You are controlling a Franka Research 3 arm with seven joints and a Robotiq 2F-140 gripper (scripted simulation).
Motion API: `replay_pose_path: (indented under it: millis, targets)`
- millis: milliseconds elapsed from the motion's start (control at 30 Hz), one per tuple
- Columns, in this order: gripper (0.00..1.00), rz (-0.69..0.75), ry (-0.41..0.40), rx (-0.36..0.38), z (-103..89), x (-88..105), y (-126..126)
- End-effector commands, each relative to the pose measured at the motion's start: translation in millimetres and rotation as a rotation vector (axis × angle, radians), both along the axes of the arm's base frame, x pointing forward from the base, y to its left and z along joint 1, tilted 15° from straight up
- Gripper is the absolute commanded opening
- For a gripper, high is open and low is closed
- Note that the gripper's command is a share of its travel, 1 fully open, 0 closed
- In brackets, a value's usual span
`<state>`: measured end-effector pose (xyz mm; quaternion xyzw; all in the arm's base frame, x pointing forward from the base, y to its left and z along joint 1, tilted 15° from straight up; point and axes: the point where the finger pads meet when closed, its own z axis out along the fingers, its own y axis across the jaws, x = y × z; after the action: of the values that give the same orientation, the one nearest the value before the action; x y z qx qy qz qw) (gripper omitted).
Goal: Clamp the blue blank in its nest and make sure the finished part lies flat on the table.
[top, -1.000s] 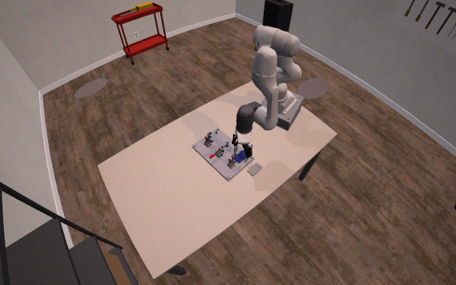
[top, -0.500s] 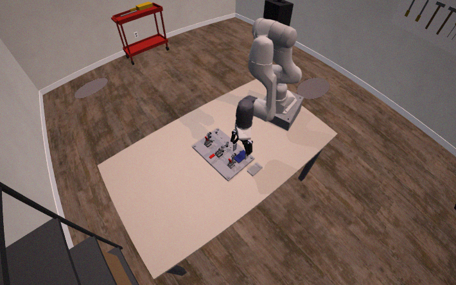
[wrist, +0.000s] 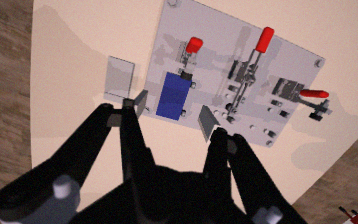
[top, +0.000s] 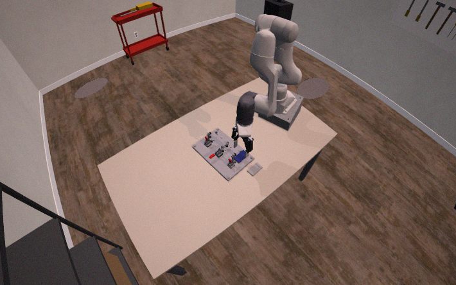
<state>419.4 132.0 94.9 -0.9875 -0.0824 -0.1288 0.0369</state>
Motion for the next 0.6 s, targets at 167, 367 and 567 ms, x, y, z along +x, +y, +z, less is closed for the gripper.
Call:
replay_pose_path:
  millis: [167,367,567]
  targets:
    - [0.58,-0.027,0.012,0.002,-1.6,-3.3,-1.6]
    - [0.00,-0.027,0.012,0.002,-1.6,-3.3,-1.6]
    - [0.00,-0.027,0.012,0.002,-1.6,-3.3,-1.6]
